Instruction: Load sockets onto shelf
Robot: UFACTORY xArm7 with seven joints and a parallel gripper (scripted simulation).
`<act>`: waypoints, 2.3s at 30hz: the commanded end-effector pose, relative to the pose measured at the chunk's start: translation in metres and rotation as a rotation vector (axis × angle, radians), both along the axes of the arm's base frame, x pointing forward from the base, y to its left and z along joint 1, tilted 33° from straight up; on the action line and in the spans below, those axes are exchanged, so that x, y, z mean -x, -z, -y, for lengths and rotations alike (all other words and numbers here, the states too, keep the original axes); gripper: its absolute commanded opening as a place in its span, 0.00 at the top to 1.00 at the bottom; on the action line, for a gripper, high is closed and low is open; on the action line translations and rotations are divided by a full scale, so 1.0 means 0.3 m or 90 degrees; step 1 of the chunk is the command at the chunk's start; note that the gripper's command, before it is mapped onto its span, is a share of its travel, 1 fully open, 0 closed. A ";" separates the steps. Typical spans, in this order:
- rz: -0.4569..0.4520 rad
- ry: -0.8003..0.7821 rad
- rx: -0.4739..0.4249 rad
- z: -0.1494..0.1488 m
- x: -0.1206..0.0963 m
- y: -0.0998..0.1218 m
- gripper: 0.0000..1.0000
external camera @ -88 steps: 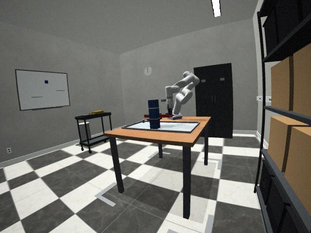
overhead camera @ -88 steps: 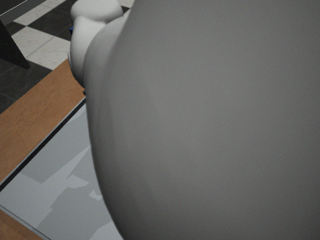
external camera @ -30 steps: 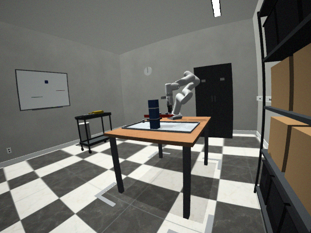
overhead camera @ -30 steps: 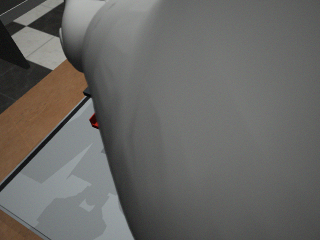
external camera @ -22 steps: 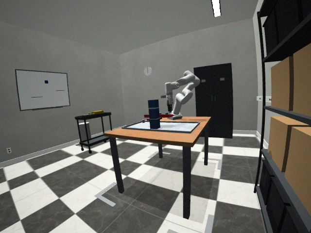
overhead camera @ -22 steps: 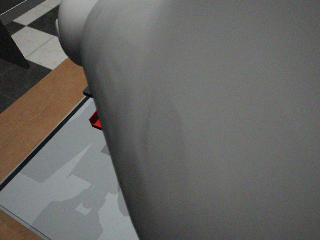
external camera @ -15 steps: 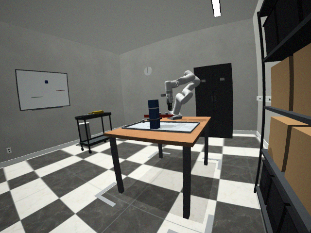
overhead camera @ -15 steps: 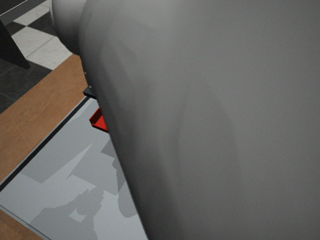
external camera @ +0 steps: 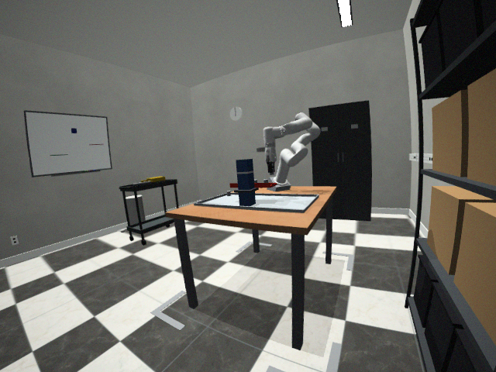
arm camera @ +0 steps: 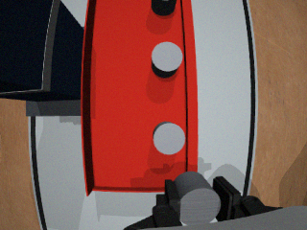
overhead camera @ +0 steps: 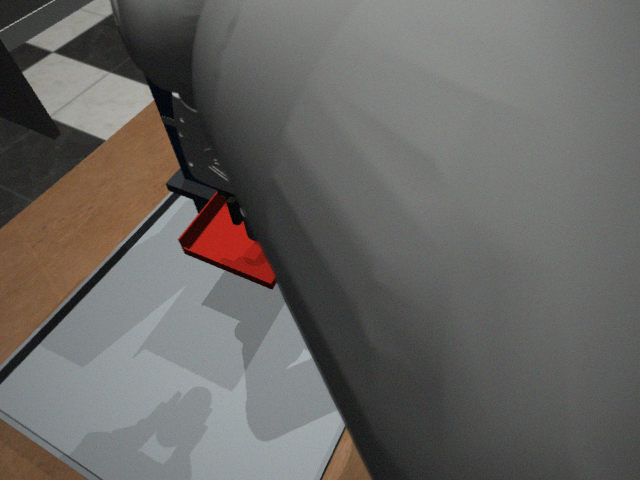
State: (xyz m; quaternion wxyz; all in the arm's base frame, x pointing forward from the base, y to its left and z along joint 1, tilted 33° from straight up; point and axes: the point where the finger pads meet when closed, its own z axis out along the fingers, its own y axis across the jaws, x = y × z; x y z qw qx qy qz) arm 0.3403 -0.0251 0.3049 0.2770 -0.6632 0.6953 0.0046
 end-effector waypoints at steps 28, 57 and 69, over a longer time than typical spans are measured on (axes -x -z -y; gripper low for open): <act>0.009 0.003 -0.010 -0.048 0.466 -0.095 1.00; 0.004 -0.002 -0.004 -0.577 0.646 -0.244 1.00; 0.004 -0.002 -0.003 -0.581 0.637 -0.236 1.00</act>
